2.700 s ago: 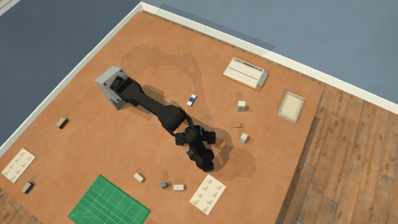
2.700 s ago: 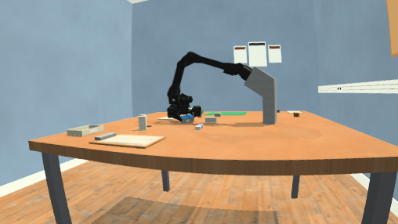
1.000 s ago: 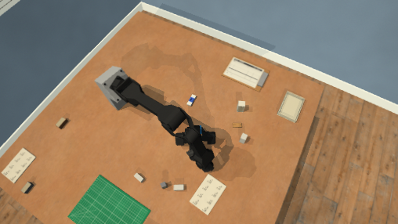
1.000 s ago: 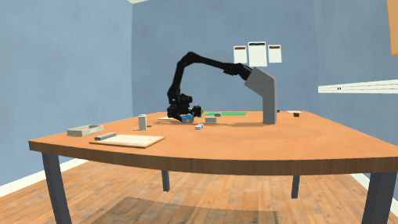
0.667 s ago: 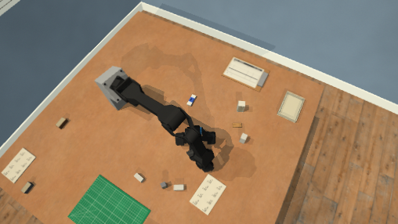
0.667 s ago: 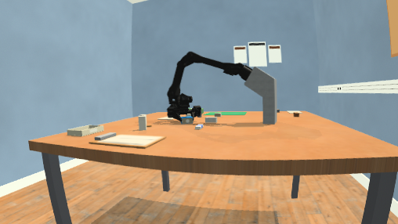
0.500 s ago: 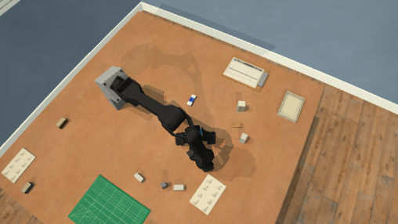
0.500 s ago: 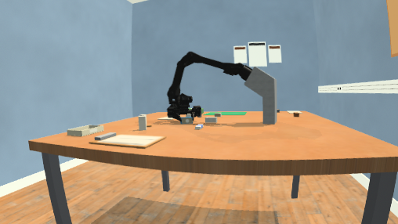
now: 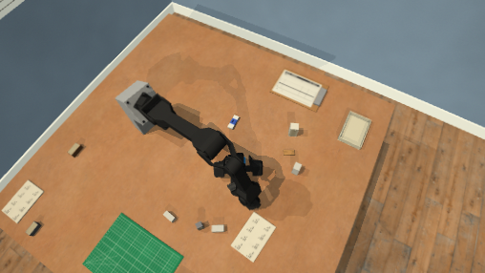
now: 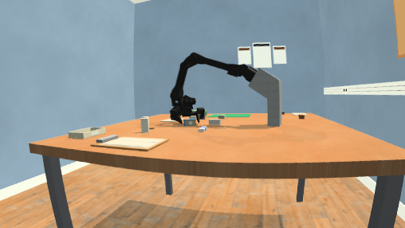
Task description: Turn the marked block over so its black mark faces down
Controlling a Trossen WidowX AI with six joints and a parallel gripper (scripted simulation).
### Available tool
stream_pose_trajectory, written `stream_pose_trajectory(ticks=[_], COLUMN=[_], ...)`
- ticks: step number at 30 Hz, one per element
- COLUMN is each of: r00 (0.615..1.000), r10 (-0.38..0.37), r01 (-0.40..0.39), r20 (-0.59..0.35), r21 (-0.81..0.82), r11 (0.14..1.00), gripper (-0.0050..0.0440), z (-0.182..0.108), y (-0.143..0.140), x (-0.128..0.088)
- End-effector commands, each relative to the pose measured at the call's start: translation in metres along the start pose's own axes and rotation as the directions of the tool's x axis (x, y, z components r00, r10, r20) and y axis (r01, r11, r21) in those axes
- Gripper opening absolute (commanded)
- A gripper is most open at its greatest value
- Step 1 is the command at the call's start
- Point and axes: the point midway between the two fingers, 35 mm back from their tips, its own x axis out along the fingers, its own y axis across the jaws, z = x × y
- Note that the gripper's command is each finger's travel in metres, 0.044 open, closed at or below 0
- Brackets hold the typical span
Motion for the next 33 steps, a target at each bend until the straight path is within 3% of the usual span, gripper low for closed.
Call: stream_pose_trajectory(ticks=[1,23,33], r00=[1.000,1.000,1.000], r10=[-0.003,-0.003,-0.008], r01=[0.003,0.003,0.008], r20=[-0.010,-0.010,-0.020], r21=[-0.008,-0.008,-0.017], r11=[1.000,1.000,1.000], gripper=[0.0440,0.0440,0.0440], z=[-0.001,-0.001,0.016], y=[-0.002,-0.002,-0.005], x=[-0.003,-0.003,-0.006])
